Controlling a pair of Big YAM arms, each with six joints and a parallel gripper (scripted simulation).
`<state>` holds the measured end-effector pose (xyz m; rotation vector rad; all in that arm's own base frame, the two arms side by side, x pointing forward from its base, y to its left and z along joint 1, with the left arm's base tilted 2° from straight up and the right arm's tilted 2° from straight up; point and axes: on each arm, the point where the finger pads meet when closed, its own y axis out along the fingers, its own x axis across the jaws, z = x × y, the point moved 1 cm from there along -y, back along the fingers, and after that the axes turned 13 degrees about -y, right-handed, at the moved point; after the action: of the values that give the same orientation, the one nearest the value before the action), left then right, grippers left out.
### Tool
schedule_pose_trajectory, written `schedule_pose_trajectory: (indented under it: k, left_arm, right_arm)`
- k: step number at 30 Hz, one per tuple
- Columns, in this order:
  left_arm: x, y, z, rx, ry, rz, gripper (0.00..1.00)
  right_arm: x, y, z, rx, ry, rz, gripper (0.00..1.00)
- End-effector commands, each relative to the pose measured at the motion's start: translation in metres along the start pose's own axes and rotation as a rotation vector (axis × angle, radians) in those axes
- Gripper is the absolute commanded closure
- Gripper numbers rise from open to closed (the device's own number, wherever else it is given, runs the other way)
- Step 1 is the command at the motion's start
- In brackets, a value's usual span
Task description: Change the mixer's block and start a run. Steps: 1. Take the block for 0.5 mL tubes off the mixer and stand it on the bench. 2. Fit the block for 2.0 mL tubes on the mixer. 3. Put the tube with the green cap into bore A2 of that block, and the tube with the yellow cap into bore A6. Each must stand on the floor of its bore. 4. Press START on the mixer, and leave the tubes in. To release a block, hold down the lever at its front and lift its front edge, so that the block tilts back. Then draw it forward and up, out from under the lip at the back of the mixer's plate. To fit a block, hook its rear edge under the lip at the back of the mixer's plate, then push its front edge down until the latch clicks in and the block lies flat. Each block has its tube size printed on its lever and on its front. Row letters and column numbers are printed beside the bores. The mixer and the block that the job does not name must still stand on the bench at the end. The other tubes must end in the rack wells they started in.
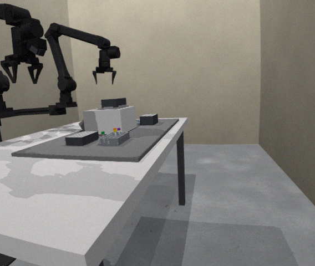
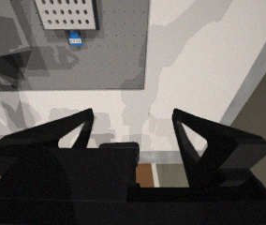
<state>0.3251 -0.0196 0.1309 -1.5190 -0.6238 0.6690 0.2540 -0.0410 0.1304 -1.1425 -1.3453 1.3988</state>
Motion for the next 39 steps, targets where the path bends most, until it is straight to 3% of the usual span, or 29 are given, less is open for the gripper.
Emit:
schedule_pose_trajectory:
  k: [1, 5, 12, 16, 28, 39]
  left_arm:
    - [0.002, -0.001, 0.013, -0.005, -0.107, -0.01, 0.0]
    - [0.001, -0.002, 0.017, -0.014, -0.121, -0.014, 0.0]
    - [-0.004, -0.008, 0.059, -0.02, -0.272, -0.03, 0.0]
    - [0.0, -0.008, 0.045, -0.025, -0.347, -0.042, 0.0]
    - [-0.008, -0.009, 0.107, -0.024, -0.54, -0.057, 0.0]
    - [0.001, -0.013, 0.086, -0.042, -0.71, -0.079, 0.0]
  right_arm:
    - [-0.001, -0.001, 0.003, -0.001, 0.006, 0.0, 0.0]
    - [-0.002, -0.002, 0.001, -0.006, 0.006, 0.002, 0.0]
    - [-0.006, -0.013, -0.008, -0.031, 0.007, 0.011, 0.0]
    - [-0.007, -0.015, -0.01, -0.037, 0.008, 0.013, 0.0]
    - [-0.008, -0.019, -0.013, -0.046, 0.008, 0.015, 0.0]
    - [-0.006, -0.015, -0.01, -0.036, 0.007, 0.011, 0.0]
